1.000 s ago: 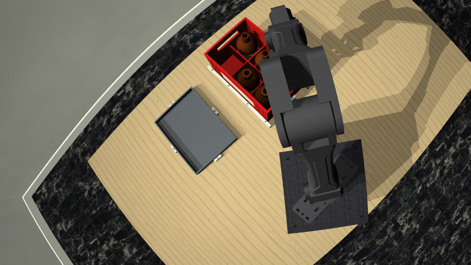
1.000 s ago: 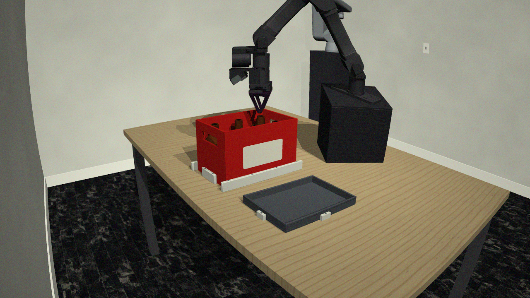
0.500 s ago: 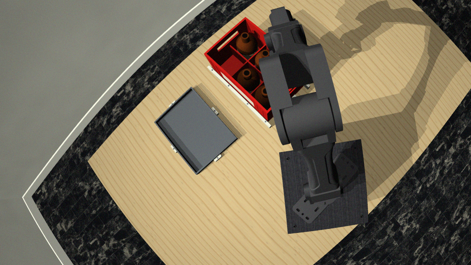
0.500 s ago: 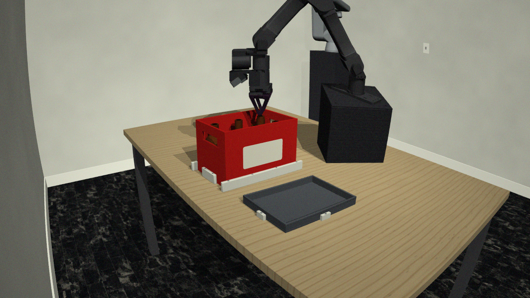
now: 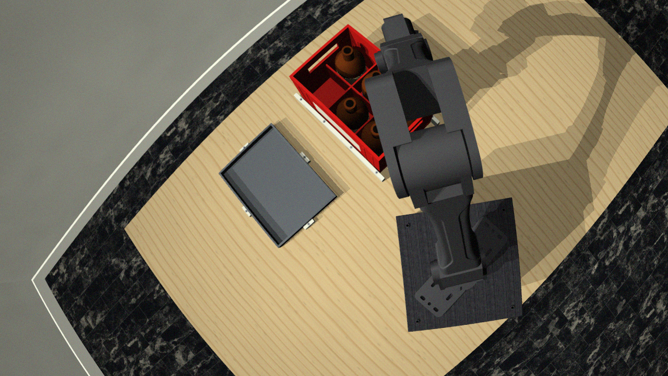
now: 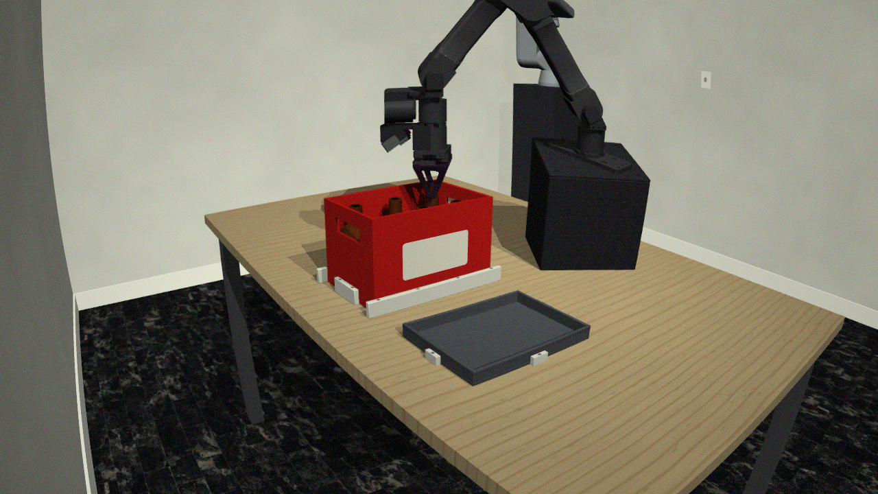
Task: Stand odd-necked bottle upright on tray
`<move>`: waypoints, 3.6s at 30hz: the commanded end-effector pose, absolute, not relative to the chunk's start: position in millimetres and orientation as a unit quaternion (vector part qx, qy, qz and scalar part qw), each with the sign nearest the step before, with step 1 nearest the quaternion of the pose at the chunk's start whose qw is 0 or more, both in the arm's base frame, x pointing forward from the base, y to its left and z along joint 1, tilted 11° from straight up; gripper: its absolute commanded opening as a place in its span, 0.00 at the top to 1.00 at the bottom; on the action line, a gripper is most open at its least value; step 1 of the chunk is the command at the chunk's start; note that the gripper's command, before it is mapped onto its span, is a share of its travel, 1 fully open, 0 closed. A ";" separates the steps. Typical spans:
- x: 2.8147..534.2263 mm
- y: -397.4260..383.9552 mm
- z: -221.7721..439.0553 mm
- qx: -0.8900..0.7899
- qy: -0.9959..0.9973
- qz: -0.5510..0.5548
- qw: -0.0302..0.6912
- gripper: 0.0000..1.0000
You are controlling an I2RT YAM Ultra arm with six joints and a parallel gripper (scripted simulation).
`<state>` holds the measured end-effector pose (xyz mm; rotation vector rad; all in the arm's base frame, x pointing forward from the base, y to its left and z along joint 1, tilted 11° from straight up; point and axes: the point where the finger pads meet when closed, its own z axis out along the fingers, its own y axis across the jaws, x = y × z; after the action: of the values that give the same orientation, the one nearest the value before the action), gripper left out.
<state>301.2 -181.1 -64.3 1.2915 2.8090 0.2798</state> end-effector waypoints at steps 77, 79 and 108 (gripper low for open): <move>305.9 -180.0 -76.8 0.416 0.904 0.088 0.030 1.00; 305.9 -180.0 -76.8 0.416 0.904 0.088 0.030 1.00; 305.9 -180.0 -76.8 0.416 0.904 0.088 0.030 1.00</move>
<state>305.9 -180.7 -78.6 1.2846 2.7956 0.2749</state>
